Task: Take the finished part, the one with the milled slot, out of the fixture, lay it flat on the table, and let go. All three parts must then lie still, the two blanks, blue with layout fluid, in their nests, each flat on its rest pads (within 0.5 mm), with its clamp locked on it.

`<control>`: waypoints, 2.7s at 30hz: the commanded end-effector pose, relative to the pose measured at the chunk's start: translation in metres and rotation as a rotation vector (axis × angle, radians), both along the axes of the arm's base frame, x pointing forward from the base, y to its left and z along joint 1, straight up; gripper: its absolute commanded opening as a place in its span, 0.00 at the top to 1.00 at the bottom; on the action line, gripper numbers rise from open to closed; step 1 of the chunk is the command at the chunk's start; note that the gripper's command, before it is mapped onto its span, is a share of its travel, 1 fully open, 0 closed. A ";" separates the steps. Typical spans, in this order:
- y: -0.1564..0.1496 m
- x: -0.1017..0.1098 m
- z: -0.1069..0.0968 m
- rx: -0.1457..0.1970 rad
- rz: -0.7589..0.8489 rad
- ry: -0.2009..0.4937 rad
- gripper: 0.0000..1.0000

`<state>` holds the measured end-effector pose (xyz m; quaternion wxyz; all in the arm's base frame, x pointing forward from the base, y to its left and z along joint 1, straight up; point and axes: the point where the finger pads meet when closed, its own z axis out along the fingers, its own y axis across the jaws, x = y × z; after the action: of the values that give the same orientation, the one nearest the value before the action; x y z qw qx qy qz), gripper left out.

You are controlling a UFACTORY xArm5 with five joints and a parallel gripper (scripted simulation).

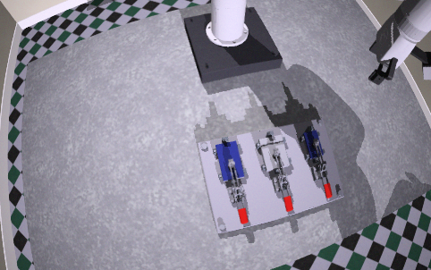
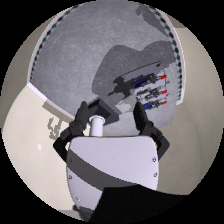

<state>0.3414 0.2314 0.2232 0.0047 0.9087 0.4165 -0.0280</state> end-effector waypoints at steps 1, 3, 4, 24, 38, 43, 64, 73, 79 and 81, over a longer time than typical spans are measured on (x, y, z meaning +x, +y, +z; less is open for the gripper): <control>-0.012 0.041 0.001 0.008 -0.025 -0.007 0.00; -0.018 0.056 0.000 0.010 -0.036 -0.010 0.00; -0.022 0.063 0.000 0.012 -0.041 -0.012 0.00; -0.106 0.174 -0.015 0.027 -0.128 -0.042 0.00; -0.132 0.197 -0.021 0.028 -0.148 -0.049 0.00; -0.132 0.197 -0.021 0.028 -0.149 -0.049 0.00; -0.132 0.197 -0.021 0.028 -0.148 -0.049 0.00; -0.132 0.197 -0.021 0.028 -0.148 -0.049 0.00; -0.132 0.197 -0.021 0.028 -0.148 -0.049 0.00; -0.132 0.197 -0.021 0.028 -0.148 -0.049 0.00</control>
<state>0.5374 0.0991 0.2003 -0.0004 0.9375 0.3481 -0.0023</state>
